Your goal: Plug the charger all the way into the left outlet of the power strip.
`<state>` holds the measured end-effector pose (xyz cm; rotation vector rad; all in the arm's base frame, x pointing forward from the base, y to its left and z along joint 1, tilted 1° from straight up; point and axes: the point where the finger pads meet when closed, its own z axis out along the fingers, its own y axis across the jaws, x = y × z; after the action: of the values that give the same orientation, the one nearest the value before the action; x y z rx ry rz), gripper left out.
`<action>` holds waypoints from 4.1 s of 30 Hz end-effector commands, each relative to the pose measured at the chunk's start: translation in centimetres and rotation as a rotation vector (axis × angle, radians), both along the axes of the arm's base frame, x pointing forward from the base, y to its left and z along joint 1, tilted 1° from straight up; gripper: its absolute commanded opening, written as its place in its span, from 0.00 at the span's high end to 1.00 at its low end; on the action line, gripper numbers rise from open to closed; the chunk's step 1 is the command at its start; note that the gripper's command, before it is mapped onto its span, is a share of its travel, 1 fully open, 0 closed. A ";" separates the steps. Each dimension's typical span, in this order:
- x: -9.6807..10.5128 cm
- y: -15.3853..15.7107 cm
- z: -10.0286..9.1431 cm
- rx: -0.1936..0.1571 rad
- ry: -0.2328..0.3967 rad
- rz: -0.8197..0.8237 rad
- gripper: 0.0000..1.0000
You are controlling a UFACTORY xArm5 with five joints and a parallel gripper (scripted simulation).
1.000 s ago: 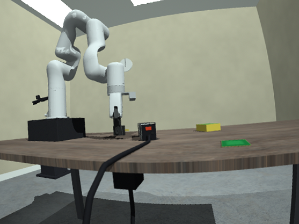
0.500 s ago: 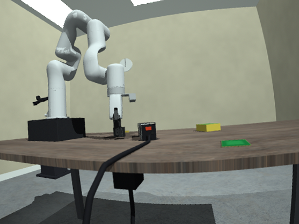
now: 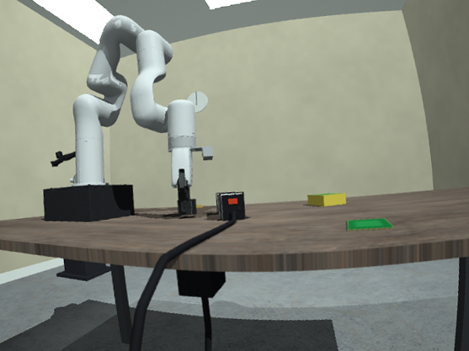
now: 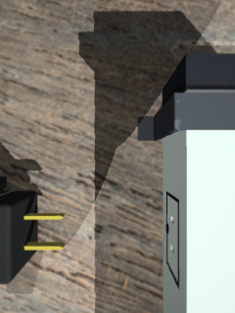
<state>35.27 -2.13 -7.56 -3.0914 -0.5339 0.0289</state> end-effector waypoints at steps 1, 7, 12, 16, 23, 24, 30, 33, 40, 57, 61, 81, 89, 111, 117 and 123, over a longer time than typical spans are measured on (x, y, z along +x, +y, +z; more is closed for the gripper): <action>0.1 0.0 0.1 0.000 -0.003 0.000 1.00; 0.2 0.0 0.1 0.000 -0.003 0.000 1.00; 0.4 0.1 0.1 0.000 -0.004 0.000 1.00; 0.6 0.1 0.1 0.000 -0.005 0.000 1.00; 1.2 0.3 0.1 -0.001 -0.007 0.000 1.00; 1.3 0.4 0.0 -0.001 -0.007 0.000 1.00; 2.0 0.6 0.0 -0.001 -0.007 0.000 1.00; 2.1 0.6 0.0 -0.001 -0.007 0.000 1.00; 2.9 0.9 0.0 -0.001 -0.007 0.000 1.00; 4.0 1.2 0.0 -0.001 -0.006 0.000 1.00; 4.1 1.2 0.0 -0.001 -0.006 0.000 1.00; 4.1 1.2 0.0 -0.001 -0.006 0.000 1.00; 4.1 1.2 0.0 -0.001 -0.006 0.000 1.00; 4.1 1.2 0.0 -0.001 -0.006 0.000 1.00; 4.1 1.2 0.0 -0.001 -0.006 0.000 1.00; 4.1 1.2 0.0 -0.001 -0.006 0.000 1.00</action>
<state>39.25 -0.89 -7.68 -3.0927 -0.5341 0.0242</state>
